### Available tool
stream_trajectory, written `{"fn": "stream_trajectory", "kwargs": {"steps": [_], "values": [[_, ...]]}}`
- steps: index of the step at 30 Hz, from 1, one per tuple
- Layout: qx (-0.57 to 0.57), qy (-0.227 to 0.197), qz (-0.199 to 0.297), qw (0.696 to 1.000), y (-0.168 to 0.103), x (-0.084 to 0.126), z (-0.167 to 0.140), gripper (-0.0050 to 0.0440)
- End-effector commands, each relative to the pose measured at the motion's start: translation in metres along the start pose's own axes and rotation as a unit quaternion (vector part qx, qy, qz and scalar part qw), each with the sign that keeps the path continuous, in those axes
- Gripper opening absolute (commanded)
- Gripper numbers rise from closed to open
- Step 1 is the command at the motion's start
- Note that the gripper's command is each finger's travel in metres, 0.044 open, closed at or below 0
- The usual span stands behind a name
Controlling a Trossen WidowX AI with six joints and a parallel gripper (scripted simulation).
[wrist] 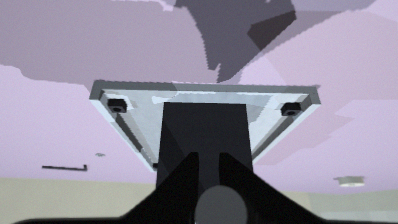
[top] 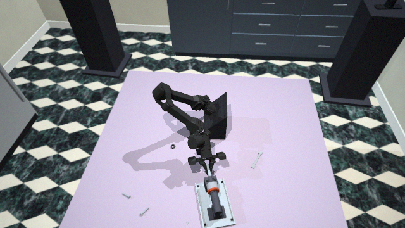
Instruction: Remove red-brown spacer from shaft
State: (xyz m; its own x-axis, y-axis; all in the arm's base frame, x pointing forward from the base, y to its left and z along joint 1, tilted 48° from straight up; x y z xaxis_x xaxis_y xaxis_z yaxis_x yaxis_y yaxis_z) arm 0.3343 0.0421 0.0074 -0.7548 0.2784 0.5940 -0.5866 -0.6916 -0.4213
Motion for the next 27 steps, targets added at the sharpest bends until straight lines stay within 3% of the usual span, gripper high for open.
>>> {"fn": "stream_trajectory", "kwargs": {"steps": [1,27], "values": [[-0.001,0.003,0.008,1.0,-0.0024,0.0049,0.0038,-0.005],[-0.001,0.003,0.008,1.0,-0.0002,0.007,0.0038,-0.005]]}}
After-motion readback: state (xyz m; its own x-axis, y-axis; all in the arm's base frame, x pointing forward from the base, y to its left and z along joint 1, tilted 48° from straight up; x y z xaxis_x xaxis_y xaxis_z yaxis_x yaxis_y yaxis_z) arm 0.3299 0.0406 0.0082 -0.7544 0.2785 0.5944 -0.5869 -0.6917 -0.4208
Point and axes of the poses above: the point midway between the two fingers, 35 mm back from their tips, its own x axis back along the fingers, its own z axis across the jaws, y = z × x, the point moved 4 cm from there along x, back along the fingers, and after that the axes turned 5 degrees about -x, right-handed, at the moved point
